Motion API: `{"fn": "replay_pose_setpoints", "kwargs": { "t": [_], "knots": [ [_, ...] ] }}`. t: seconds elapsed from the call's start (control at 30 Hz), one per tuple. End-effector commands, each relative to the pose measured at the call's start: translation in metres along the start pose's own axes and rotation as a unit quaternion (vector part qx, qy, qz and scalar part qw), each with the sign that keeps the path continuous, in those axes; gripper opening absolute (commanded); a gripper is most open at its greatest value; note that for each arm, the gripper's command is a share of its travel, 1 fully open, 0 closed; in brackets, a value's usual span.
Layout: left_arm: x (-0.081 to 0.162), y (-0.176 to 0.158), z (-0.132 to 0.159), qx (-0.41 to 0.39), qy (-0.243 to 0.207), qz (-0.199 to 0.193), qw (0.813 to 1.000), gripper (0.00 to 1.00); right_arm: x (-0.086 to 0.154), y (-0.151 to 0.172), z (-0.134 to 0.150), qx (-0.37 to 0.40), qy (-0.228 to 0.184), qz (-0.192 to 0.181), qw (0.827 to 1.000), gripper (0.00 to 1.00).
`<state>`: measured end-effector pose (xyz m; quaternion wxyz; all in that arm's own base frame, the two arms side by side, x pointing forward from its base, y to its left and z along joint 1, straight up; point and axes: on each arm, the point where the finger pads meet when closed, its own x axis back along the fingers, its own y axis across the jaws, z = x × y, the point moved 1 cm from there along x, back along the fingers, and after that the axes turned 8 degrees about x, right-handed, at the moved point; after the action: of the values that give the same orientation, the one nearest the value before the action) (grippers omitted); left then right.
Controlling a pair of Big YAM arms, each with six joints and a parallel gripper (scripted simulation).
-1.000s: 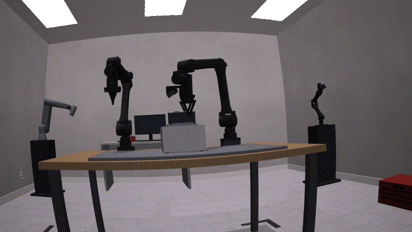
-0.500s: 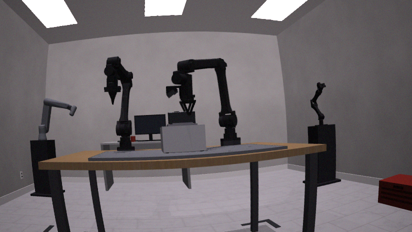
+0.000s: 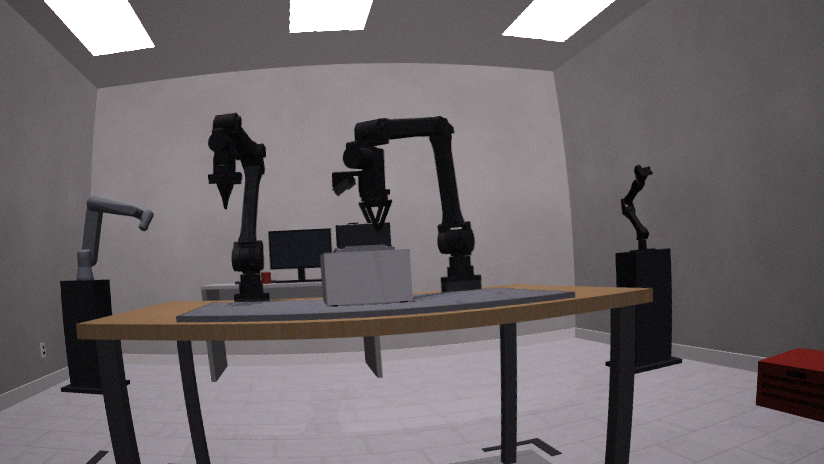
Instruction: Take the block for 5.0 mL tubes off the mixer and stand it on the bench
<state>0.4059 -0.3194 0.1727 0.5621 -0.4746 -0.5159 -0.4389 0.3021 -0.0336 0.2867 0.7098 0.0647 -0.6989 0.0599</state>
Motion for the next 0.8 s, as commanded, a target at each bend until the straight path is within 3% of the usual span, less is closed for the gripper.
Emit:
{"fn": "replay_pose_setpoints", "kwargs": {
  "t": [0.0, 0.23, 0.77],
  "knots": [
    [0.071, 0.011, -0.025, -0.009, -0.064, -0.057, 0.996, 0.0, 0.012, 0.002, -0.004, 0.007, -0.019, 0.006, 1.0, 0.0],
    [0.071, 0.01, -0.025, -0.016, -0.065, -0.054, 0.996, 0.0, 0.002, 0.003, 0.001, 0.007, -0.007, 0.002, 1.0, 0.0],
    [0.083, 0.005, -0.021, -0.015, -0.062, -0.052, 0.997, 0.0, 0.004, 0.001, -0.005, 0.006, -0.007, 0.002, 1.0, 0.0]
  ]
}}
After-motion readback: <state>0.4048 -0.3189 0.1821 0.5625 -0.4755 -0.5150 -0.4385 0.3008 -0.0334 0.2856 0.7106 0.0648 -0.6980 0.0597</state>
